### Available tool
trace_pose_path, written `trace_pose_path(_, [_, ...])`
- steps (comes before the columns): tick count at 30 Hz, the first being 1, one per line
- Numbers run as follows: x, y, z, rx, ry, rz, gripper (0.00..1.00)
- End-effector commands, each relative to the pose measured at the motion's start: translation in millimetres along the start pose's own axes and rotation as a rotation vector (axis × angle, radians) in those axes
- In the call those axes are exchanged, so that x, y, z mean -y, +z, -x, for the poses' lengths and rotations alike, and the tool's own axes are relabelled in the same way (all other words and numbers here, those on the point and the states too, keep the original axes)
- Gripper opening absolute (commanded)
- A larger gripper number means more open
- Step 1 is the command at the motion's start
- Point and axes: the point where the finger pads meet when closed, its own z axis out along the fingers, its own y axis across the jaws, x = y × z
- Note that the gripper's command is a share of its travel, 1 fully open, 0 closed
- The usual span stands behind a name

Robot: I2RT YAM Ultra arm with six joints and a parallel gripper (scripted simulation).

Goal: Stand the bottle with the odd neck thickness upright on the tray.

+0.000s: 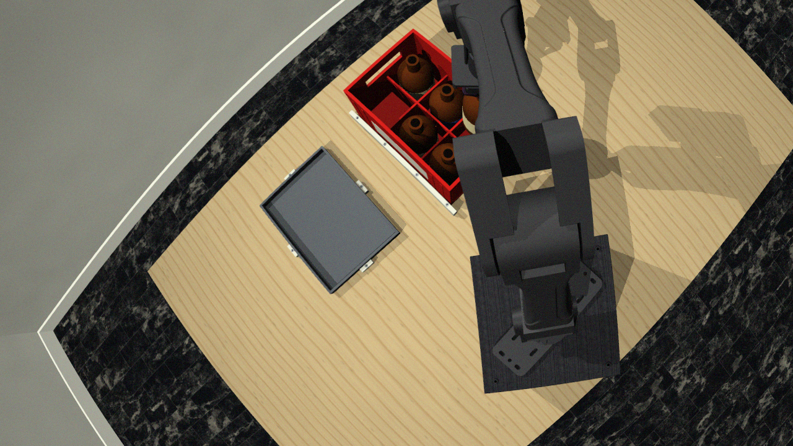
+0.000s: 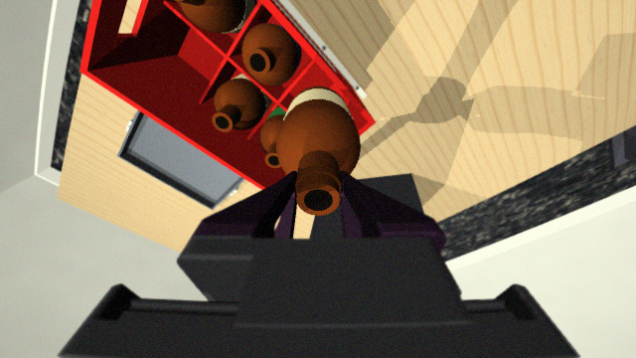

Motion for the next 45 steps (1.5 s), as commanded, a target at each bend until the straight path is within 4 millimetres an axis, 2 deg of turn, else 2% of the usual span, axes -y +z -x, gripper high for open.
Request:
trace_pose_path(1, [0.0,-32.5,10.7,0.074,-0.002,0.013,0.00])
trace_pose_path(12, [0.1,-40.0,10.1,0.074,-0.001,0.013,0.00])
trace_pose_path(45, [0.2,-41.5,10.0,0.074,0.000,0.013,0.00])
